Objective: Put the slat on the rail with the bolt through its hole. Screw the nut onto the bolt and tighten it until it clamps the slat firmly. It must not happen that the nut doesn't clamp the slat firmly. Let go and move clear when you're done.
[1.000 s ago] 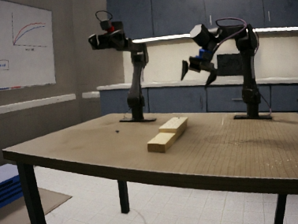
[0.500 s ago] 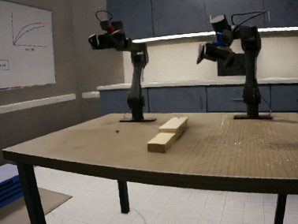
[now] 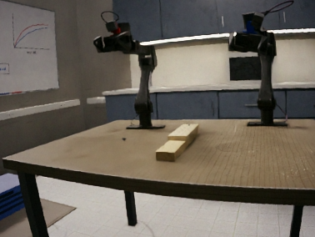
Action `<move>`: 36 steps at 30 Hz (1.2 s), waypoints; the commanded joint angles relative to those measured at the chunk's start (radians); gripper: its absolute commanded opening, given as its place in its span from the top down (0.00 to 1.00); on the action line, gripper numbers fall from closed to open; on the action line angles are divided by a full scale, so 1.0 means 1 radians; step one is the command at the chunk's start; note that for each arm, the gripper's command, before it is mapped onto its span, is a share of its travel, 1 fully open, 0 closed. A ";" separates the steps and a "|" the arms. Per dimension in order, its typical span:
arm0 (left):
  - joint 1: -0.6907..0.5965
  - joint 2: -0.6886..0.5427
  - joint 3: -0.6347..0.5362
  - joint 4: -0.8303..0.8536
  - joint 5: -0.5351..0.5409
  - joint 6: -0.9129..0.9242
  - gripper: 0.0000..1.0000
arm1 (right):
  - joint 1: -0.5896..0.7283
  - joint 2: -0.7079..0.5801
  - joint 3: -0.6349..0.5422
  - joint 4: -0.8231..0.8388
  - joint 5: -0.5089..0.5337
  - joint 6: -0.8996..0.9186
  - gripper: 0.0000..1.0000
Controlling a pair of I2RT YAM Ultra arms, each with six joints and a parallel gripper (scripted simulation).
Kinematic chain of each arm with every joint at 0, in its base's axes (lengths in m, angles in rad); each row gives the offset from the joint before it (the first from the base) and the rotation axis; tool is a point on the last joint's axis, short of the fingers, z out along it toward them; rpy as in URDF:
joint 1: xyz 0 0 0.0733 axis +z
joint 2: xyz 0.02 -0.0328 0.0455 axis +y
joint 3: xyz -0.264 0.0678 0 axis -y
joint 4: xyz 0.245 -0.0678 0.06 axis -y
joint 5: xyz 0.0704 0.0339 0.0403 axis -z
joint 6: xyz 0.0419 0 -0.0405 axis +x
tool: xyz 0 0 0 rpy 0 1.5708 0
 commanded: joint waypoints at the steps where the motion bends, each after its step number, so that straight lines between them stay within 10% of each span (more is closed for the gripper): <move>1: 0.044 -0.073 -0.037 0.100 -0.007 0.086 0.00 | -0.002 0.000 0.006 0.000 0.006 -0.006 0.00; 36: 0.172 -0.202 -0.139 0.268 0.013 0.216 0.00 | -0.002 0.000 0.006 0.000 0.006 -0.006 0.00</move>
